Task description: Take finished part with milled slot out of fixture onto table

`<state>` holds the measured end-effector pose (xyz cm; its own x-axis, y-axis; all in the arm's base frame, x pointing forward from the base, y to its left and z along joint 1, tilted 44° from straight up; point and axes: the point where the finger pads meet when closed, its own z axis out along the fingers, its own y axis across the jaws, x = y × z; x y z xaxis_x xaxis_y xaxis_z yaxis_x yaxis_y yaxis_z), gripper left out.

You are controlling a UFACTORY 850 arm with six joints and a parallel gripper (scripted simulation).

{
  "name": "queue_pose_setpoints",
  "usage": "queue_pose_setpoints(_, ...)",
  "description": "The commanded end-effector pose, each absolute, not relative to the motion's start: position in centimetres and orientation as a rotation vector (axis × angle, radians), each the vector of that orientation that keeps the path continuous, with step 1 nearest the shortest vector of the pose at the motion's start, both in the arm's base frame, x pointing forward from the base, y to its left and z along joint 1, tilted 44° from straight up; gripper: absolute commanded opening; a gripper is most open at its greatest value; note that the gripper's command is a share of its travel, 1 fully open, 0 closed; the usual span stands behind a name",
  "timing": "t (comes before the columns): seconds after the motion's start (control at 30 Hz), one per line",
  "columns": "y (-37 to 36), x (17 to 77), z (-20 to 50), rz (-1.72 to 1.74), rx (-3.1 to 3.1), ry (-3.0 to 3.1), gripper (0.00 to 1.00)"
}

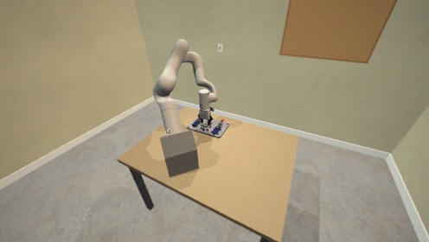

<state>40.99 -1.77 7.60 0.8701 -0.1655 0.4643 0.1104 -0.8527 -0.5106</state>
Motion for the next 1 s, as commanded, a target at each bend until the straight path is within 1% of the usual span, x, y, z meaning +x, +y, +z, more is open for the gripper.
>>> queue_pose_setpoints(0.0,-1.8,41.0,7.6,-0.686,-2.5,0.04,0.0)
queue_pose_setpoints(0.97,-3.3,38.7,9.7,-0.686,-2.5,0.04,0.0)
